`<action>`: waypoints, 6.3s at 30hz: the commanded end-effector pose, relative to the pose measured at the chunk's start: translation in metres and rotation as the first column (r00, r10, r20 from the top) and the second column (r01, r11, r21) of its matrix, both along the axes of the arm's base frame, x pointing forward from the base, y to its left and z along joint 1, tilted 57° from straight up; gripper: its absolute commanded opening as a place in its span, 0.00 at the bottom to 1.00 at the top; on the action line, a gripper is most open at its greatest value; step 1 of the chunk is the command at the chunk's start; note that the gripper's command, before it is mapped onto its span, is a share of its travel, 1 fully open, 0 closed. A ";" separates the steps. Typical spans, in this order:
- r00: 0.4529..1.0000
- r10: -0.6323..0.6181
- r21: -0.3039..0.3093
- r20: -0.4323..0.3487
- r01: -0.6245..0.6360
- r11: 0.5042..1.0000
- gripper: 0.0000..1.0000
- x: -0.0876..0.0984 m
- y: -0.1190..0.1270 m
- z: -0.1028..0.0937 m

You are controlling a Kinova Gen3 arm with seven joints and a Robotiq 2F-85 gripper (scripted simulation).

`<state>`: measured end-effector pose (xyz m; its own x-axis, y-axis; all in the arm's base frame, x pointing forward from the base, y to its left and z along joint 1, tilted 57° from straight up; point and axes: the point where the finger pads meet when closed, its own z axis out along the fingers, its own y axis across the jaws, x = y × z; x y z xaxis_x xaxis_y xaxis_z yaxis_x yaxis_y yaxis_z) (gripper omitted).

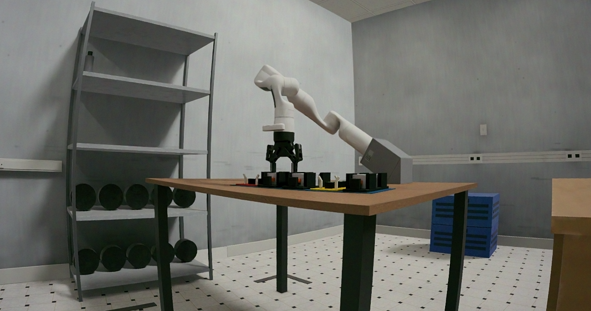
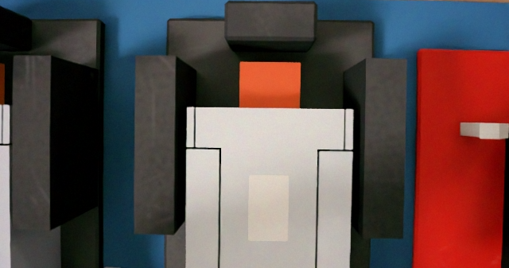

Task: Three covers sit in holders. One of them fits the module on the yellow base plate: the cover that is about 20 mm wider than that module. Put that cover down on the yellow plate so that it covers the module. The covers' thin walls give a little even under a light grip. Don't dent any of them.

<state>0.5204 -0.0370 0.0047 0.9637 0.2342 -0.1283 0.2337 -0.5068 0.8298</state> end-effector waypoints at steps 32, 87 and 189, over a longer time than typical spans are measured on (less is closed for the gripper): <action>1.000 0.002 0.001 0.001 -0.002 1.000 1.00 0.003 -0.015 -0.010; 1.000 0.002 0.001 0.001 -0.002 1.000 0.00 0.003 -0.015 -0.010; 1.000 0.002 0.001 0.001 -0.002 1.000 1.00 -0.012 0.076 0.050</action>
<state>0.5084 0.0400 0.0551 0.9637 0.2342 -0.1283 0.2336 -0.5069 0.8298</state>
